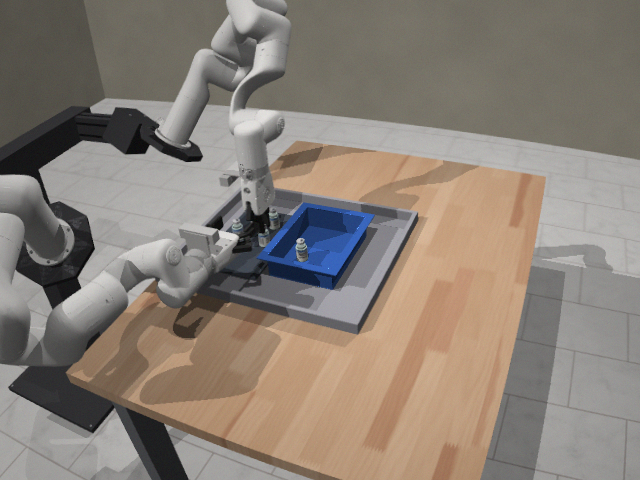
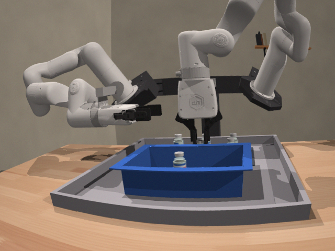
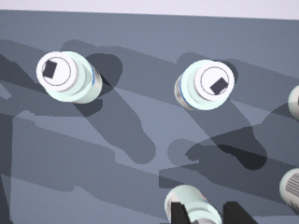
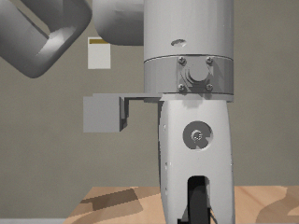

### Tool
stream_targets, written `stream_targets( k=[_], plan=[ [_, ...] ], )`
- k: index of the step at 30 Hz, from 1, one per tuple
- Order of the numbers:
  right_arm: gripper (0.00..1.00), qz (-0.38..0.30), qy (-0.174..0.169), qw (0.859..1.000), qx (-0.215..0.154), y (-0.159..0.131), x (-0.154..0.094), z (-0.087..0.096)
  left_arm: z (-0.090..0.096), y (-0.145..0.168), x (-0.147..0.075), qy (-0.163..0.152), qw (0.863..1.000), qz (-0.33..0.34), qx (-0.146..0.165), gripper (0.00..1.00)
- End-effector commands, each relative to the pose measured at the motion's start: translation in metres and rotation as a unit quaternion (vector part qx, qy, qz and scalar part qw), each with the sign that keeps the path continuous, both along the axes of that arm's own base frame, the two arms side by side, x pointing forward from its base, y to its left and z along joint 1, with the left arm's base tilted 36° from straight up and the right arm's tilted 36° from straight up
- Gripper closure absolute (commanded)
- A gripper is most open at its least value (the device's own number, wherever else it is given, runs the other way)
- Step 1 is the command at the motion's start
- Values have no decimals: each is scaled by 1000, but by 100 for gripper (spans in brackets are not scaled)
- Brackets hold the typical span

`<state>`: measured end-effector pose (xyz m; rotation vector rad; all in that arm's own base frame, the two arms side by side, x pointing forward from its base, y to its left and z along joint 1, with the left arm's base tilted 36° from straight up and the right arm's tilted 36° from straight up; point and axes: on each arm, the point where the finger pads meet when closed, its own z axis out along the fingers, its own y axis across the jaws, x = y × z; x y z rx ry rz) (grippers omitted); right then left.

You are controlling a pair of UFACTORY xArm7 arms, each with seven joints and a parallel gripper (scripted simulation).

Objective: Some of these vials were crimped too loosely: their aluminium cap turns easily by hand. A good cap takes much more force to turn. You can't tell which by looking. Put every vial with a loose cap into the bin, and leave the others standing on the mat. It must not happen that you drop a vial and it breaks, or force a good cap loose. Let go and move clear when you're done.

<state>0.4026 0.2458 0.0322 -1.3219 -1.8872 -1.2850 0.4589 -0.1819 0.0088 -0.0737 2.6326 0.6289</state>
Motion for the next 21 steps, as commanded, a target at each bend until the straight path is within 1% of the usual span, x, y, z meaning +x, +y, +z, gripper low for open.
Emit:
stream_targets(
  k=[1,3,4,20,21],
  plan=[
    [0,2,-1,1000,1,1,-1,2,1,-2,0,-1,1000,-2,-2,74],
    [0,2,-1,1000,1,1,-1,2,1,-2,0,-1,1000,-2,-2,74],
    [0,2,-1,1000,1,1,-1,1,1,-2,0,-1,1000,-2,-2,76],
    [0,2,-1,1000,1,1,0,1,1,-3,0,-1,1000,-2,-2,76],
    [0,2,-1,1000,1,1,0,1,1,-3,0,-1,1000,-2,-2,78]
  ],
)
